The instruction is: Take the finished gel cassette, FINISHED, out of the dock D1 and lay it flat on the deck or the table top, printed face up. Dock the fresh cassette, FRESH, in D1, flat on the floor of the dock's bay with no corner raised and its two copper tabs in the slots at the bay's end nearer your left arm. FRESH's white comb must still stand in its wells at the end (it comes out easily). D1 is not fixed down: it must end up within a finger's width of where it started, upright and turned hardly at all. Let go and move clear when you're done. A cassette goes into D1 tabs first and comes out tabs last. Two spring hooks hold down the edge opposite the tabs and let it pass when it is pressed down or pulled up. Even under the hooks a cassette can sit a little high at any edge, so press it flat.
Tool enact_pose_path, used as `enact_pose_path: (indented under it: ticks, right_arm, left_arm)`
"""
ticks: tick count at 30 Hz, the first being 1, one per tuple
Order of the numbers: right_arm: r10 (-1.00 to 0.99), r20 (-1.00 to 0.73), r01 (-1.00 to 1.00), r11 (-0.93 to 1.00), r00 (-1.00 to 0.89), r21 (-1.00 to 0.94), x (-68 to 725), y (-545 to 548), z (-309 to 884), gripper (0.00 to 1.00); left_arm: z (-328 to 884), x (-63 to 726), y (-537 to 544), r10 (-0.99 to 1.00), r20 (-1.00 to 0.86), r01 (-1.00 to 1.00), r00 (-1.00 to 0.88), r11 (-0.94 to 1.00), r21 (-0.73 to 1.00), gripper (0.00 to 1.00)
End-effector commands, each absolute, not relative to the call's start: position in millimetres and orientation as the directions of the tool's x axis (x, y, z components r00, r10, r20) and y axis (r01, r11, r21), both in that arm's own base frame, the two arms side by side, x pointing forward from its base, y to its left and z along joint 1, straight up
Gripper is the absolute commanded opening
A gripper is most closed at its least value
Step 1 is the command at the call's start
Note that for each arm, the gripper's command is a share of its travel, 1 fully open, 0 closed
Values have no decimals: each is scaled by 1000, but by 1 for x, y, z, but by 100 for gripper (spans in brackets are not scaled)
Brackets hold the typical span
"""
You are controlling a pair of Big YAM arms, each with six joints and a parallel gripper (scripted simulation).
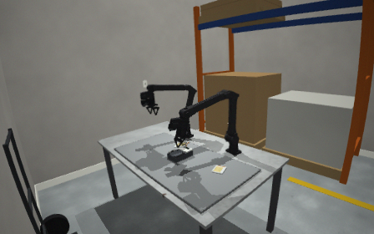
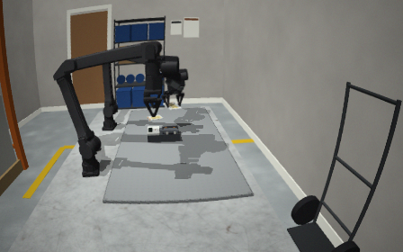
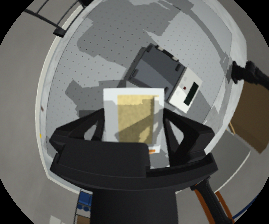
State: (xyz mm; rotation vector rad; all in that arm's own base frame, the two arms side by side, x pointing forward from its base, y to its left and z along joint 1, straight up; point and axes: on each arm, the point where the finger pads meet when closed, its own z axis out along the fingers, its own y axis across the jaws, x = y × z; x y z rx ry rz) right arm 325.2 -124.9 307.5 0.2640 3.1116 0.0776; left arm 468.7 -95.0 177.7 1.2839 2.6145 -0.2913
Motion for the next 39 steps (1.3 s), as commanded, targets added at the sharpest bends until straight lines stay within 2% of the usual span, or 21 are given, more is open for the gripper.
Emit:
enact_pose_path:
  ticks: [1,39]
  right_arm:
    - [162,-32,161,986,-986,49,335,-129,326,100]
    - [162,-32,161,986,-986,49,335,-129,326,100]
  left_arm:
    - [175,465,-90,753,-265,794,-602,601,-93,0]
    - [190,457,-80,754,-276,796,-596,599,-83,0]
